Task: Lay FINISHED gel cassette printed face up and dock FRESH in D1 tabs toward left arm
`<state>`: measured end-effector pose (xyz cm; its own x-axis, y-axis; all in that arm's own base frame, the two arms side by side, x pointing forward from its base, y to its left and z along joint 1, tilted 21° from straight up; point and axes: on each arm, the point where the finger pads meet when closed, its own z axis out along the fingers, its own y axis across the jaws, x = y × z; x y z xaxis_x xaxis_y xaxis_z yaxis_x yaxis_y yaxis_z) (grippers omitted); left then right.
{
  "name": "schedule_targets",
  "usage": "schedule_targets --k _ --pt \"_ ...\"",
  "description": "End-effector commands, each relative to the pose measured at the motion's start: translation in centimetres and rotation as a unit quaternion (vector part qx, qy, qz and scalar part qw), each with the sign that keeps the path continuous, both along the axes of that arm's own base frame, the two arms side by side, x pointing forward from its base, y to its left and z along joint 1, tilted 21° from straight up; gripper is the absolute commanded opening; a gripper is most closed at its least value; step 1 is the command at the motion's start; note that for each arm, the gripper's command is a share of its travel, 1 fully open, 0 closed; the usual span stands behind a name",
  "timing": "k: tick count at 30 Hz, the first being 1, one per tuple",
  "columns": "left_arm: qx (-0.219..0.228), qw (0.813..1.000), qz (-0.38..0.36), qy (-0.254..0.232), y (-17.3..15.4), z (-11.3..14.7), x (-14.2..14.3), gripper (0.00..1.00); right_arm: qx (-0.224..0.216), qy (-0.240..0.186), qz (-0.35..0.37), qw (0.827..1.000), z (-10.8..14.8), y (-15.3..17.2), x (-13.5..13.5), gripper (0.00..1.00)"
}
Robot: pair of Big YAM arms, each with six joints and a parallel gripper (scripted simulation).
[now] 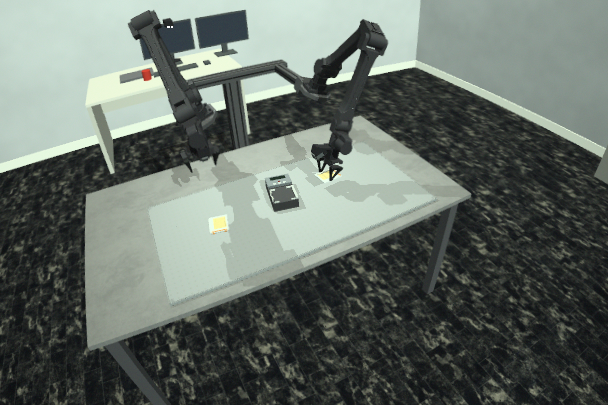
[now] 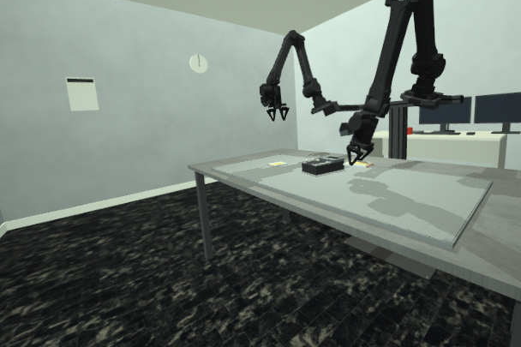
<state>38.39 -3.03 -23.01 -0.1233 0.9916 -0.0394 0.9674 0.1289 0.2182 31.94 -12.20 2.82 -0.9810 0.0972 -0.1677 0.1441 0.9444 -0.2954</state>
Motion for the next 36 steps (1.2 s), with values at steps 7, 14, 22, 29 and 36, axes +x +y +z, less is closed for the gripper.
schedule_targets --k 7,14,22,29,36 --pt "0.000 0.995 0.100 -0.002 1.0 3.0 0.4 0.00 -0.003 -0.011 0.004 1.000 1.0 0.2 1.4 1.00" --pt "0.000 0.980 0.199 -0.006 2.3 5.7 0.8 0.00 -0.003 -0.011 0.004 1.000 1.0 0.2 1.4 1.00" --pt "-0.001 0.950 0.311 -0.014 3.9 8.8 0.8 0.00 -0.003 -0.011 0.004 1.000 1.0 0.2 1.4 1.00" --pt "-0.001 0.914 0.406 -0.024 5.5 11.9 0.6 0.00 -0.003 -0.011 0.004 1.000 1.0 0.2 1.4 1.00" --pt "-0.002 0.877 0.480 -0.035 6.6 14.1 0.2 0.00 -0.003 -0.011 0.004 1.000 1.0 0.2 1.4 1.00"
